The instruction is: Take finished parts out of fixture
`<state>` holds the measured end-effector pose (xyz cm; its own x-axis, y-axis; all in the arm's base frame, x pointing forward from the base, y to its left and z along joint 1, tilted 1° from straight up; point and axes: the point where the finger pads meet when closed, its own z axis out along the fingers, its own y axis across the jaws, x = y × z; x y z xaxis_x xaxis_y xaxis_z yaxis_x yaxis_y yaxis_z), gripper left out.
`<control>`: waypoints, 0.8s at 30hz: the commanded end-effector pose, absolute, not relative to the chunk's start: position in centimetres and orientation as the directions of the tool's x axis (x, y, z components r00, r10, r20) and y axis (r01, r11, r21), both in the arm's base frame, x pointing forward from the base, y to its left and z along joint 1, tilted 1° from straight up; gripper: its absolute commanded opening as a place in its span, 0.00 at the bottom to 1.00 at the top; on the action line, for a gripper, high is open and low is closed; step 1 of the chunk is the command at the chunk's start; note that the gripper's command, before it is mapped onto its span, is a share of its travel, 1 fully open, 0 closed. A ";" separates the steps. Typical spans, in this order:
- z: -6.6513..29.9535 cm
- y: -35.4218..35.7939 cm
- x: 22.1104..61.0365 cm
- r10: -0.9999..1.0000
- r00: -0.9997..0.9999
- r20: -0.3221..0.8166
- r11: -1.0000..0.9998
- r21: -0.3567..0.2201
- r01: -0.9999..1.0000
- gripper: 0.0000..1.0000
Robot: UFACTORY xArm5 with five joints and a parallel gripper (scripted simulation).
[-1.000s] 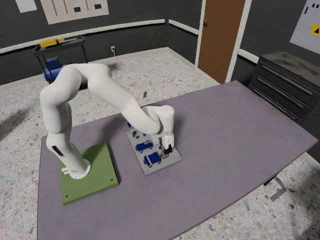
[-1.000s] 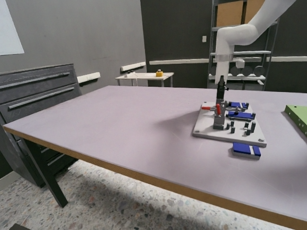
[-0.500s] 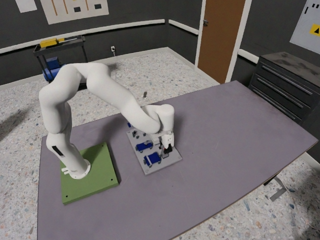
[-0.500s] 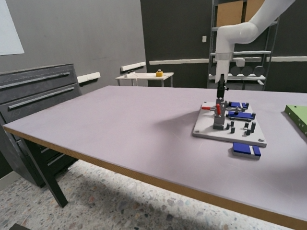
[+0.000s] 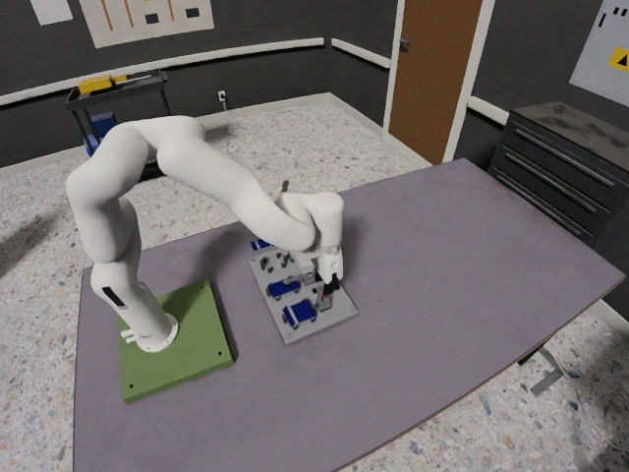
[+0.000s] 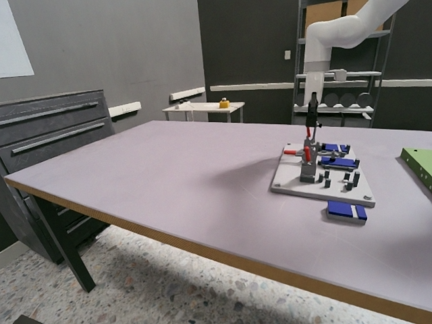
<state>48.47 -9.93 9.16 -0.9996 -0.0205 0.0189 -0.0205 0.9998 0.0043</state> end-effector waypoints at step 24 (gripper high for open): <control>10.0 -10.0 48.6 -0.020 -1.000 0.015 1.000 0.003 -0.020 1.00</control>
<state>48.48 -9.93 9.89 -0.9996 -0.0205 0.0192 -0.0204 0.9998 0.0043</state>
